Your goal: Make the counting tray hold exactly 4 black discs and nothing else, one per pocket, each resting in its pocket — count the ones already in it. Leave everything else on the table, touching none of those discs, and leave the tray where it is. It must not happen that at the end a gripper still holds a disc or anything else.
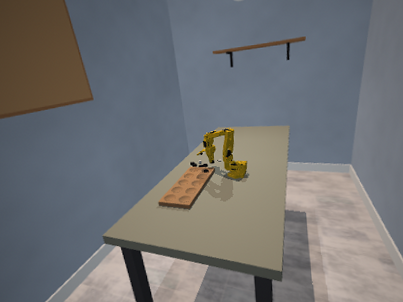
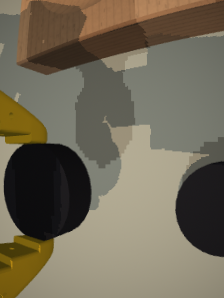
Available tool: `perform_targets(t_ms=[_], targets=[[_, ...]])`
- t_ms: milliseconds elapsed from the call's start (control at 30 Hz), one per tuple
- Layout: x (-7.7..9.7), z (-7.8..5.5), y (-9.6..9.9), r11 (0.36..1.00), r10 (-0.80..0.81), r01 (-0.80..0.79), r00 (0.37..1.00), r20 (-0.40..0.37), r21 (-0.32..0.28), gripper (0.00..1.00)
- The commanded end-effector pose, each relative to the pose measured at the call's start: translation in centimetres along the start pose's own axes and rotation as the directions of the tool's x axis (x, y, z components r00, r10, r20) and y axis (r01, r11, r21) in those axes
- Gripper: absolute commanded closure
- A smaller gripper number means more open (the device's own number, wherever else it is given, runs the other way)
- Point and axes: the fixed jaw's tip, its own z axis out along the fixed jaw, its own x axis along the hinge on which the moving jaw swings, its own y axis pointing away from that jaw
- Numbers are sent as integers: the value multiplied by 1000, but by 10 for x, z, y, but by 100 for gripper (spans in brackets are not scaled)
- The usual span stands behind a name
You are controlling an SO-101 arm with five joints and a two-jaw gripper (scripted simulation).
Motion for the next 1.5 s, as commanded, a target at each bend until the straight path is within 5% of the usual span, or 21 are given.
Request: perform_targets(t_ms=[0, 1467], targets=[[-7, -11, -4, 1000, -1, -1, 998, 56, 25, 100], [-13, -14, 9, 995, -96, 94, 993, 63, 30, 100]])
